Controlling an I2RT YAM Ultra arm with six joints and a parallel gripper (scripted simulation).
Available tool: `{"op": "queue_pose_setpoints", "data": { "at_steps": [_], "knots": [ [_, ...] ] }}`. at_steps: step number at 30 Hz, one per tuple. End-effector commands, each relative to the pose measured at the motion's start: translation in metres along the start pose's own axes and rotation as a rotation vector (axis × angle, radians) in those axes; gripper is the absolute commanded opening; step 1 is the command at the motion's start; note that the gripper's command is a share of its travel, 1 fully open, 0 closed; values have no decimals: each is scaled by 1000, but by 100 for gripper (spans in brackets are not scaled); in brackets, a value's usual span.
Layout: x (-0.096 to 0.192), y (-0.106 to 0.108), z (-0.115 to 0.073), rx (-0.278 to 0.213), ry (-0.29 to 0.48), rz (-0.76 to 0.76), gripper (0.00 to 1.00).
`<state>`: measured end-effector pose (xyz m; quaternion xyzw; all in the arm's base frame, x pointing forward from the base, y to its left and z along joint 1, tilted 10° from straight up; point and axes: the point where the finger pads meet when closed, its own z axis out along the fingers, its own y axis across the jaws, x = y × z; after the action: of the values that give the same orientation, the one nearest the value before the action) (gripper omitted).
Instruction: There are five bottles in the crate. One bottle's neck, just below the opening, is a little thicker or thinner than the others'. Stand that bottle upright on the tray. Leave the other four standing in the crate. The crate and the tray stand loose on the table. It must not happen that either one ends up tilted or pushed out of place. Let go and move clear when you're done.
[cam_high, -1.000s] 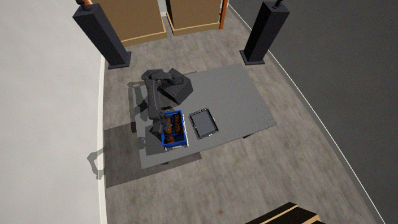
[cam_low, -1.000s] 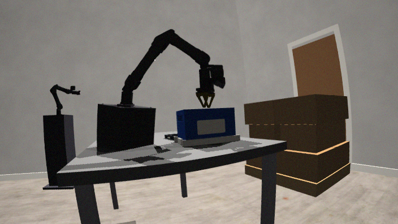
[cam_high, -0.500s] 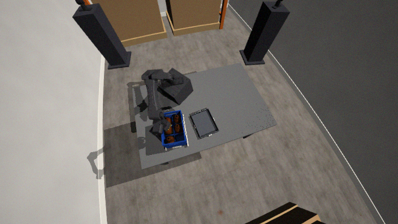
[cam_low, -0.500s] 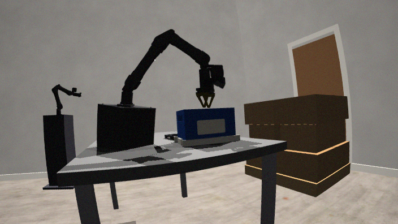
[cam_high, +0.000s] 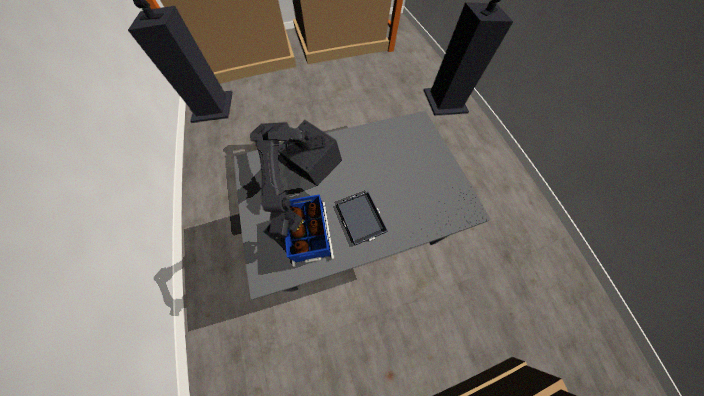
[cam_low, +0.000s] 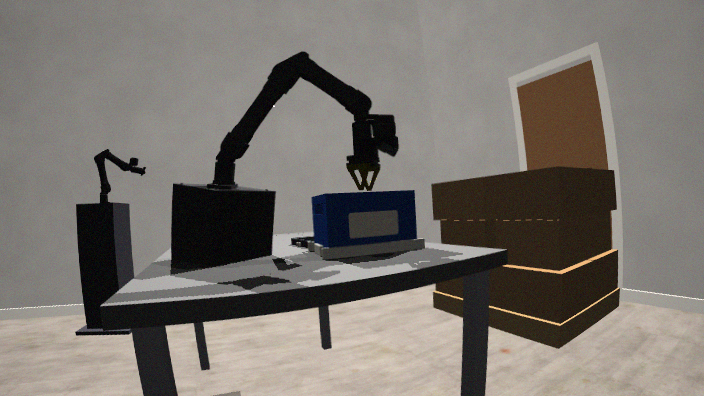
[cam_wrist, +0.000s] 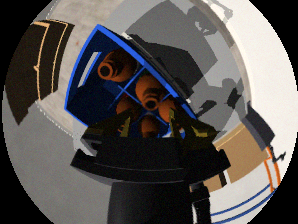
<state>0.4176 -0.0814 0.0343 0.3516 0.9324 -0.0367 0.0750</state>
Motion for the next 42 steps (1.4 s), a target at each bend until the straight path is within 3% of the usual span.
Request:
{"op": "queue_pose_setpoints", "data": {
  "at_steps": [1,20,26,27,31,42],
  "knots": [
    [0,-2,1,-5,-7,0,61],
    [-3,-3,6,-7,-12,4,61],
    [2,-4,17,5,7,-1,61],
    [-7,2,1,-22,-35,1,61],
    [3,-4,23,6,9,-2,61],
    [1,-2,31,-1,-1,-2,61]
  ]
}}
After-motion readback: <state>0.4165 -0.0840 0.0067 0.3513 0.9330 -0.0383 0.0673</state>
